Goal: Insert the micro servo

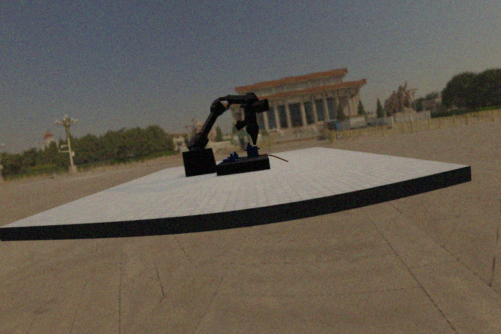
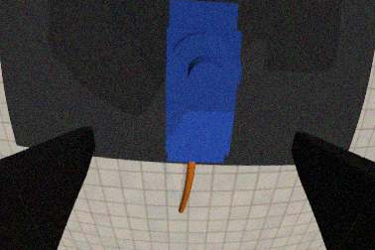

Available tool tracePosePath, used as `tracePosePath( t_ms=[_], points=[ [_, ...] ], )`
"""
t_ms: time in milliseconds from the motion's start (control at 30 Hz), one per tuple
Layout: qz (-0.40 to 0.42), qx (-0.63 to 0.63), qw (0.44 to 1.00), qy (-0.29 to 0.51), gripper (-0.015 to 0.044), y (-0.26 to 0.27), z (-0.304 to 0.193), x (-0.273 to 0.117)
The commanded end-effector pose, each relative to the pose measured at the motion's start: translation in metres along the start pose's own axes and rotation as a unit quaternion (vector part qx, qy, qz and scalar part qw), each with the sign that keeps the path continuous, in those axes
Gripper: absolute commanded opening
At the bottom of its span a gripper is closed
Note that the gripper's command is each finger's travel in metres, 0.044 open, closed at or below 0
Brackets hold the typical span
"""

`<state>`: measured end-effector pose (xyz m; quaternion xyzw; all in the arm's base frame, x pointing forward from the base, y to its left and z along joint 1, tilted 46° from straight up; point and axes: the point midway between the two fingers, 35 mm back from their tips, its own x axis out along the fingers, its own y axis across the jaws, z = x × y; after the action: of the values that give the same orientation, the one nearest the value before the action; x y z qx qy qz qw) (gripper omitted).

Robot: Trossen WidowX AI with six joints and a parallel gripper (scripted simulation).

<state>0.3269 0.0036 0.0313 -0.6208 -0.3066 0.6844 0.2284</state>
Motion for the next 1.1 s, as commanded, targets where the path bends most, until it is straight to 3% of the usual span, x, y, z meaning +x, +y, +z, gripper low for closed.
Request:
tracePosePath(
  t_ms=[0,233,633,867,967,1067],
  points=[
    [-0.003,0.003,1.000,-0.002,0.0440,-0.002,0.001,0.009],
    [-0.003,0.003,1.000,-0.002,0.0440,-0.002,0.002,0.017],
    [-0.003,0.003,1.000,-0.002,0.0125,-0.002,0.002,0.017],
    [-0.003,0.003,1.000,-0.002,0.0078,-0.002,0.002,0.017],
    [-0.003,0.003,1.000,-0.002,0.0000,-0.002,0.001,0.013],
    [-0.003,0.003,1.000,-0.002,0.0000,-0.001,0.002,0.001]
  ],
)
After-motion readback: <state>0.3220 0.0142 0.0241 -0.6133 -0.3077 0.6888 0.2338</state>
